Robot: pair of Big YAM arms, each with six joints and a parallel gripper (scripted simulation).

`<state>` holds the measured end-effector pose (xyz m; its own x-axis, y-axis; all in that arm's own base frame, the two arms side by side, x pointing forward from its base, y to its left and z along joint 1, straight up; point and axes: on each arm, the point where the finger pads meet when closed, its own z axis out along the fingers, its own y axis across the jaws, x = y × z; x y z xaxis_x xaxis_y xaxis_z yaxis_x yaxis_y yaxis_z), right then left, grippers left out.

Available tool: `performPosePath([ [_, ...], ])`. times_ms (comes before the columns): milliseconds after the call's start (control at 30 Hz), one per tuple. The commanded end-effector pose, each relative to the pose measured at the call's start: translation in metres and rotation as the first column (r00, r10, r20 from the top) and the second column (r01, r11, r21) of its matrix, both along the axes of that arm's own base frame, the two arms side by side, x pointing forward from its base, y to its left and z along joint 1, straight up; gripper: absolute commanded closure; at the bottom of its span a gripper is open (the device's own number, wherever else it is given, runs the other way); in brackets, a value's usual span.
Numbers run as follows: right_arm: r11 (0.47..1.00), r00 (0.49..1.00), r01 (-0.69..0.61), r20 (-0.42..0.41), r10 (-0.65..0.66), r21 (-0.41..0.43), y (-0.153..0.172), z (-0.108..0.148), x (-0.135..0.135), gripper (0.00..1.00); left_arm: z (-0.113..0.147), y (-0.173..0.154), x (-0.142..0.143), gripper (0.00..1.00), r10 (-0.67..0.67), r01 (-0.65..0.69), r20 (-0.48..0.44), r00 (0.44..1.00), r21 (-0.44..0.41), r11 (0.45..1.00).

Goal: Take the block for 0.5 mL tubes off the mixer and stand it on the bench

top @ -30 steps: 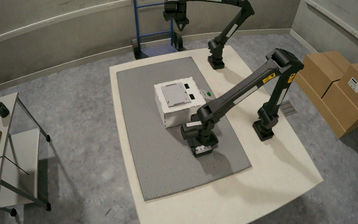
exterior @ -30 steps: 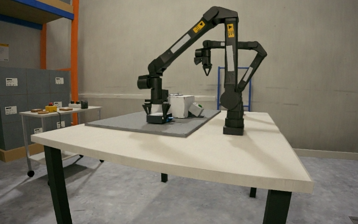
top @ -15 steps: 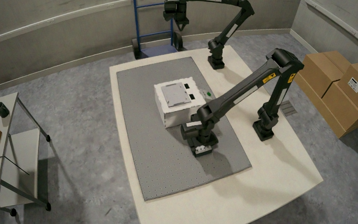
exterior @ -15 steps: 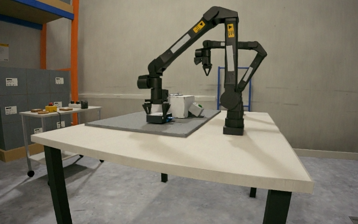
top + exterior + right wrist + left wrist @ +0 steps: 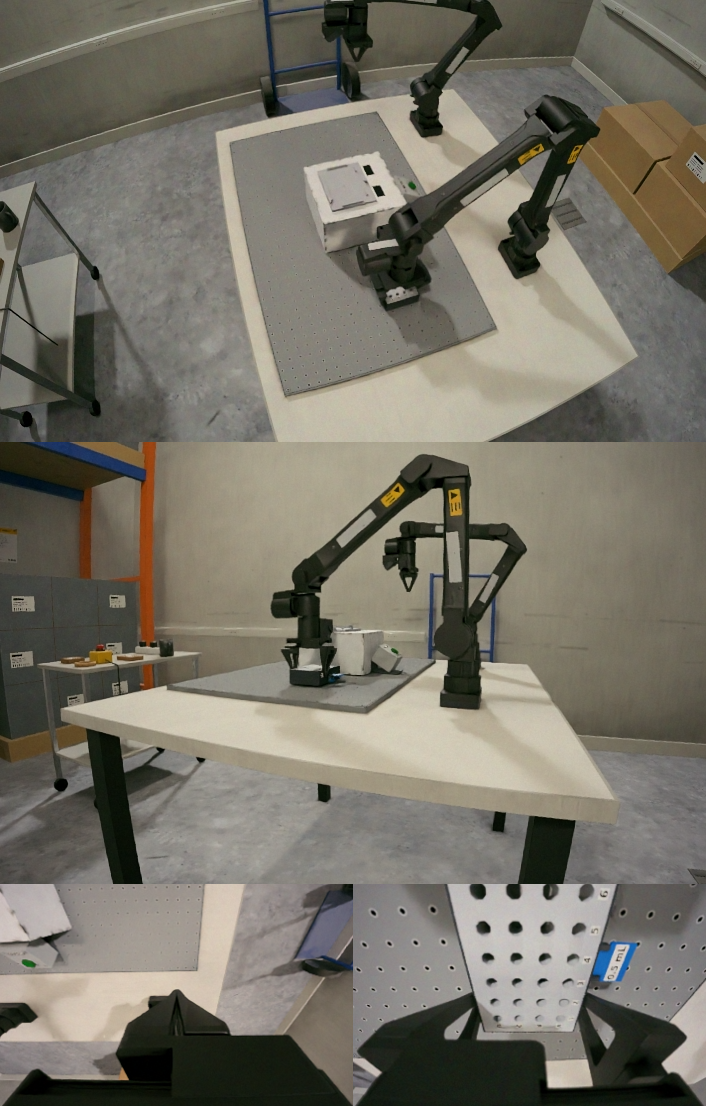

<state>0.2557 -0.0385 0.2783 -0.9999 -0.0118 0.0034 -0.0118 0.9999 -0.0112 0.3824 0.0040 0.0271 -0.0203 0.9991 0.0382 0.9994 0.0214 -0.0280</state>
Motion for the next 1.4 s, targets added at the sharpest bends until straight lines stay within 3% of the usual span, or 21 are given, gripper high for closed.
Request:
performPosePath([
  [0,1.0,0.998,0.003,0.061,-0.002,-0.008,-0.001,0.028,0.008,1.0,0.03,-0.003,0.027,1.0,-0.002,0.002,0.075,0.997,-0.005,1.0],
  [300,1.0,0.998,0.003,0.066,-0.003,-0.008,-0.001,0.03,0.009,1.0,0.023,-0.003,0.028,1.0,-0.002,0.002,0.058,0.998,-0.005,1.0],
  [967,1.0,1.0,0.003,-0.005,-0.003,0.001,0.001,0.002,-0.005,1.0,0.029,-0.002,0.037,1.0,-0.002,0.003,0.077,0.997,-0.005,1.0],
  [1367,1.0,1.0,0.003,0.03,-0.003,-0.004,0.0,0.015,0.001,1.0,0.029,-0.002,0.036,1.0,-0.003,0.003,0.084,0.996,-0.004,1.0],
])
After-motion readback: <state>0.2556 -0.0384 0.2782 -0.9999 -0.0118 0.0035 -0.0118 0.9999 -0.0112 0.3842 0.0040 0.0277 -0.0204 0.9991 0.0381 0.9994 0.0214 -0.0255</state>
